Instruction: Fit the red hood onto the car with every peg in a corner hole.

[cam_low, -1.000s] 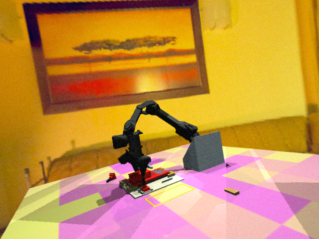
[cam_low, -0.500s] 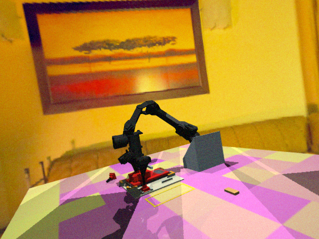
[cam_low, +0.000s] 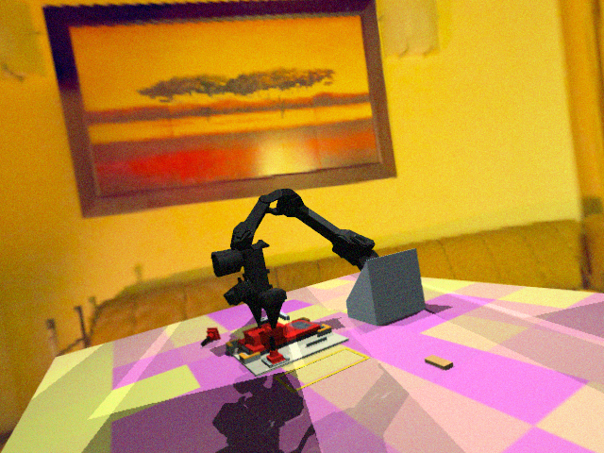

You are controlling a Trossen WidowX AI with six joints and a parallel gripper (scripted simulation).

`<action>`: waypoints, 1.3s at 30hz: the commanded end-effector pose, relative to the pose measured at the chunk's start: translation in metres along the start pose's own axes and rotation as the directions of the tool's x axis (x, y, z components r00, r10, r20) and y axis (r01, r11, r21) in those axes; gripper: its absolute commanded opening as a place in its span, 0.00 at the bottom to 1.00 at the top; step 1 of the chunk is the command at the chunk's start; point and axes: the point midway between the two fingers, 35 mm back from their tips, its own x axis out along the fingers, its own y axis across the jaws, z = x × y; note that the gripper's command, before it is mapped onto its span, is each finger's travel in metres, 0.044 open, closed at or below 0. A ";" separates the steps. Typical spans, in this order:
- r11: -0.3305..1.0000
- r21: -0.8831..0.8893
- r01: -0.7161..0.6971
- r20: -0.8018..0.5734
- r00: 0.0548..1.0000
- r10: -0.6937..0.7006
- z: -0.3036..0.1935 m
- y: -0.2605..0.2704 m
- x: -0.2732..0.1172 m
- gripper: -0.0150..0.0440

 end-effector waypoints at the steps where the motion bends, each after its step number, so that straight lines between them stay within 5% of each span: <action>1: 1.000 0.009 0.000 0.025 1.000 0.000 0.003 0.000 -0.043 1.00; 39: 1.000 0.009 0.001 0.025 1.000 -0.002 0.002 0.000 -0.054 1.00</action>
